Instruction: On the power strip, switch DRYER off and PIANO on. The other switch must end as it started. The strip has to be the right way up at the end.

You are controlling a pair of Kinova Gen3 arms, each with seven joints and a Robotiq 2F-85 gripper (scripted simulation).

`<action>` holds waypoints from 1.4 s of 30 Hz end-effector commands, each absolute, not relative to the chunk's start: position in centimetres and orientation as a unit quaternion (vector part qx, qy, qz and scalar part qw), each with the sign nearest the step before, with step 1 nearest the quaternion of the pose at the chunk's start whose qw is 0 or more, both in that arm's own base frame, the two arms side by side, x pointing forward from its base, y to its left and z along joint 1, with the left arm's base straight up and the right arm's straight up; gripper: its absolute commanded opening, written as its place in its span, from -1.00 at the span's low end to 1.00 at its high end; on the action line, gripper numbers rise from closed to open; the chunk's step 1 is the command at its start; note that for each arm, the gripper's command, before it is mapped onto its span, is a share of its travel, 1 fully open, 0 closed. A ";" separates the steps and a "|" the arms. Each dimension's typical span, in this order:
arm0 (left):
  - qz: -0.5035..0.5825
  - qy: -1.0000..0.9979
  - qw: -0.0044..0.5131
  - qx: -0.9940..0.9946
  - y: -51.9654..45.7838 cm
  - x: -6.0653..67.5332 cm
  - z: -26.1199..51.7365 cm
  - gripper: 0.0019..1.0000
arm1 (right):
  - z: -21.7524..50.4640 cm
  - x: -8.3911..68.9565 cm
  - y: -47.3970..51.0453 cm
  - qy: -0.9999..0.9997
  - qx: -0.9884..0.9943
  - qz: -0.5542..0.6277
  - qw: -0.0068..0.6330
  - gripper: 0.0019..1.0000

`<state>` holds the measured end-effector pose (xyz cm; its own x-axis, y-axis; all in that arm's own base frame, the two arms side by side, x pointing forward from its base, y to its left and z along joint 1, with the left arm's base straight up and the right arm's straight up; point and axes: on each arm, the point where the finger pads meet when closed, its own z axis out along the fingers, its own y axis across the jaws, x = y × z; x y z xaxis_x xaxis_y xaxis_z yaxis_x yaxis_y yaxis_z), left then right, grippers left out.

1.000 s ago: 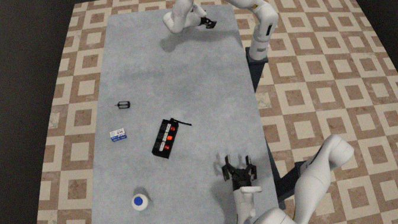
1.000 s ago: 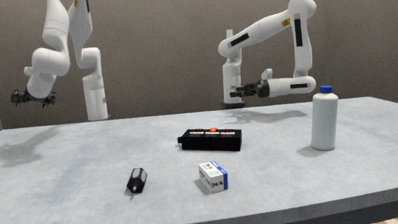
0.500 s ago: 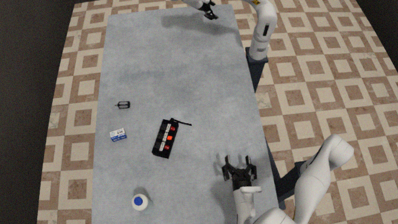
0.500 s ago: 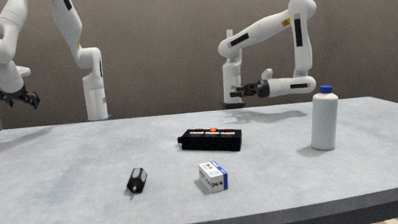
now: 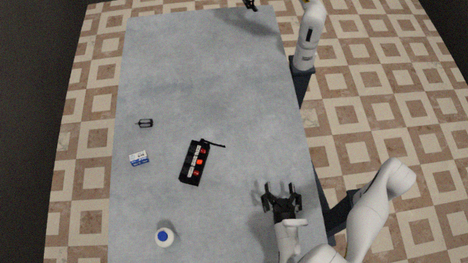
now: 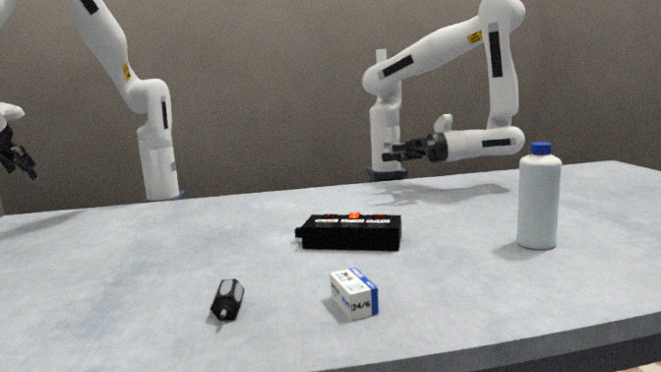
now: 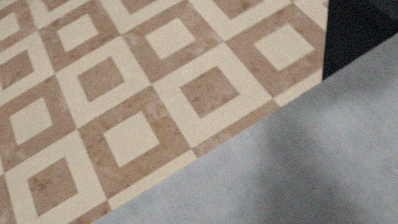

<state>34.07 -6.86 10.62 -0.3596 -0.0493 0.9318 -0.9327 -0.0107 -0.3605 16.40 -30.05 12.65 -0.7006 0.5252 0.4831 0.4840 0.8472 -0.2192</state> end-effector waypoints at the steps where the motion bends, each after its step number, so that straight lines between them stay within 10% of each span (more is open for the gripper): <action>1: 0.576 -0.590 0.383 0.416 -6.8 34.1 10.7 1.00 | 12.9 15.6 -31.4 -0.914 -0.320 0.020 0.248 1.00; 42: 0.576 -0.590 0.383 0.416 -6.8 34.1 10.7 1.00 | 19.1 1.2 -44.1 -0.727 -0.687 -0.005 0.021 1.00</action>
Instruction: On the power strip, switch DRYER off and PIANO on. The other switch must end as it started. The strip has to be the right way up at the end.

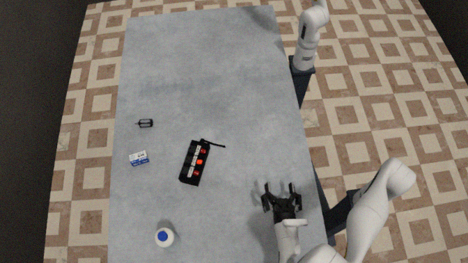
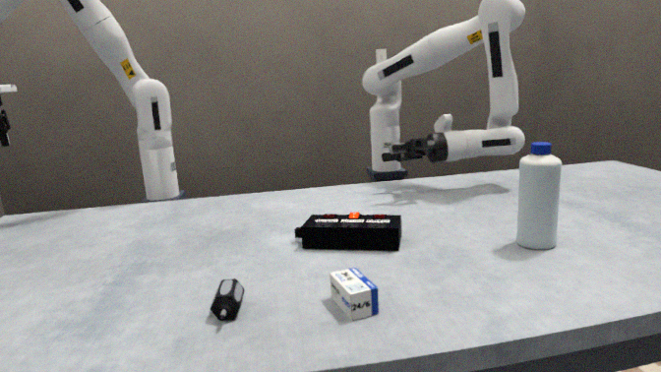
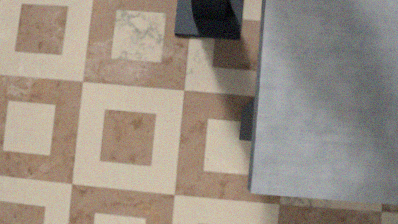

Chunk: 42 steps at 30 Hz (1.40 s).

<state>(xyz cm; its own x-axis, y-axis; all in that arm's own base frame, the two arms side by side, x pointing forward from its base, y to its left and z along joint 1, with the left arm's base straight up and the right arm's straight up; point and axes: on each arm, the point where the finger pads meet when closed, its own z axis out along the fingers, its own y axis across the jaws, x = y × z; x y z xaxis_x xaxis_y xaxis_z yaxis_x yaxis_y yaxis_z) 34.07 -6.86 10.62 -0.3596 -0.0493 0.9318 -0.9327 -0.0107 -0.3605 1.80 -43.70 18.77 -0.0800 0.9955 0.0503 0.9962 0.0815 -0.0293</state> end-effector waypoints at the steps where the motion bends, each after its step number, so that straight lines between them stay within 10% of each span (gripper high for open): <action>1: 0.576 -0.590 0.383 0.416 -6.8 34.1 10.7 1.00 | 19.2 1.0 -44.2 -0.724 -0.690 -0.004 0.018 1.00; 42: 0.567 -0.590 0.377 0.434 -7.0 34.7 10.8 1.00 | 20.0 -0.8 -45.0 -0.701 -0.714 0.000 0.000 1.00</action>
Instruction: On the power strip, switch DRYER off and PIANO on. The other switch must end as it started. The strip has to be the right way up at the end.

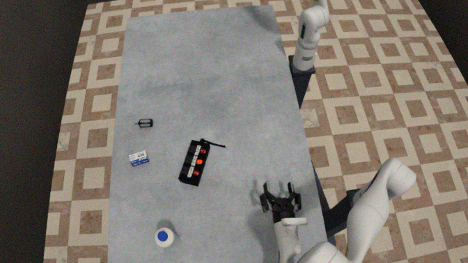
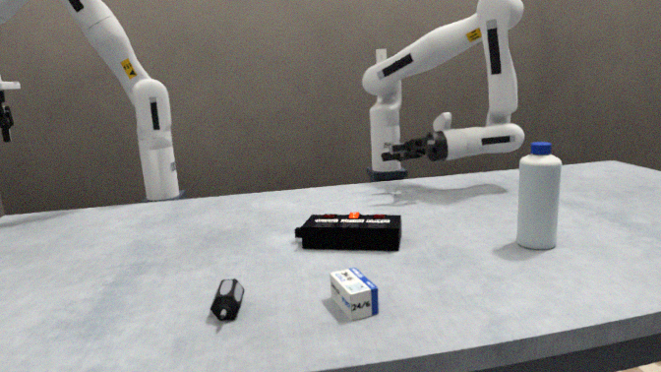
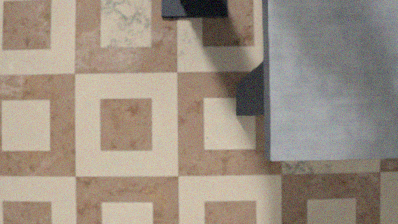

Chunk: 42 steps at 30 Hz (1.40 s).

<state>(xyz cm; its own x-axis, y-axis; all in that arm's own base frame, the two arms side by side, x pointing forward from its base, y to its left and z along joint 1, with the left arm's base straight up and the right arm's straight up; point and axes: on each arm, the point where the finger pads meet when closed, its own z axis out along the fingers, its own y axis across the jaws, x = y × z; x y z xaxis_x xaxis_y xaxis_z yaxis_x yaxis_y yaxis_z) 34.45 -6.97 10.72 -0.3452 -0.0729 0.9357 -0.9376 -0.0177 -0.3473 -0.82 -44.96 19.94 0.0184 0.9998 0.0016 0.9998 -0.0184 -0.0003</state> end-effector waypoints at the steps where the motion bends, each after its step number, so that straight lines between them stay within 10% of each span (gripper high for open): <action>1: 0.567 -0.590 0.377 0.434 -7.0 34.7 10.8 1.00 | 20.0 -0.8 -45.0 -0.701 -0.714 0.000 0.000 1.00; 42: 0.383 -0.549 0.254 0.699 -10.6 44.1 13.6 1.00 | 20.0 -0.8 -45.0 -0.701 -0.714 0.000 0.000 1.00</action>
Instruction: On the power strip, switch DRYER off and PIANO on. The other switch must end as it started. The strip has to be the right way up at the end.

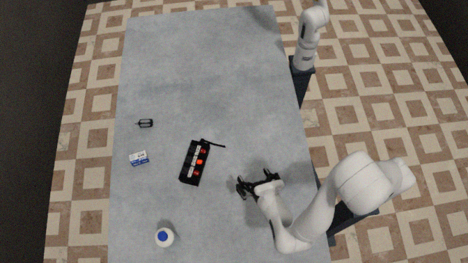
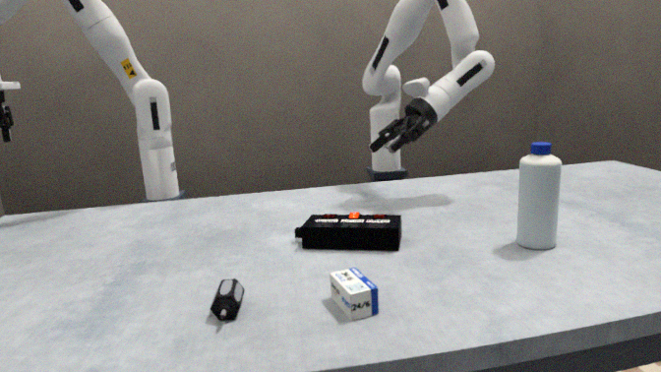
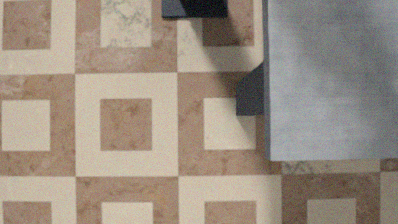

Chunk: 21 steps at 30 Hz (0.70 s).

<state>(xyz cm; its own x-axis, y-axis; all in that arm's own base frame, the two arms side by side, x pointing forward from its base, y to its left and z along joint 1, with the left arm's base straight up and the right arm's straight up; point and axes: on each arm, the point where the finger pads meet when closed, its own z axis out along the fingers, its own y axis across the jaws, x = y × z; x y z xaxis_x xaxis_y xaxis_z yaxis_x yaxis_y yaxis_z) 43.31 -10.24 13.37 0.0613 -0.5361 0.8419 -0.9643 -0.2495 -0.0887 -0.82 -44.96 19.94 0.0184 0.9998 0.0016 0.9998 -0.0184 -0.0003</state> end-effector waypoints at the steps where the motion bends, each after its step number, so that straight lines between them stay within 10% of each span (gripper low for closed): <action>1: 0.376 -0.547 0.250 0.705 -10.7 44.4 13.6 1.00 | 20.0 -0.8 -45.0 -0.701 -0.714 0.000 0.000 1.00; 21: 0.268 -0.502 0.178 0.803 -12.3 48.9 14.8 1.00 | 20.0 -0.8 -45.0 -0.701 -0.714 0.000 0.000 1.00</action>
<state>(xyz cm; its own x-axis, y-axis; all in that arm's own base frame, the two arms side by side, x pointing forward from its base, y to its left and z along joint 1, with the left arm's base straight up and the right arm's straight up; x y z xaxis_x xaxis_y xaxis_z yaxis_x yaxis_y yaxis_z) 48.20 -12.07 14.68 0.3090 -0.6887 0.6559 -0.9114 -0.4114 -0.0026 -0.82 -44.96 19.94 0.0184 0.9998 0.0016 0.9998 -0.0184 -0.0003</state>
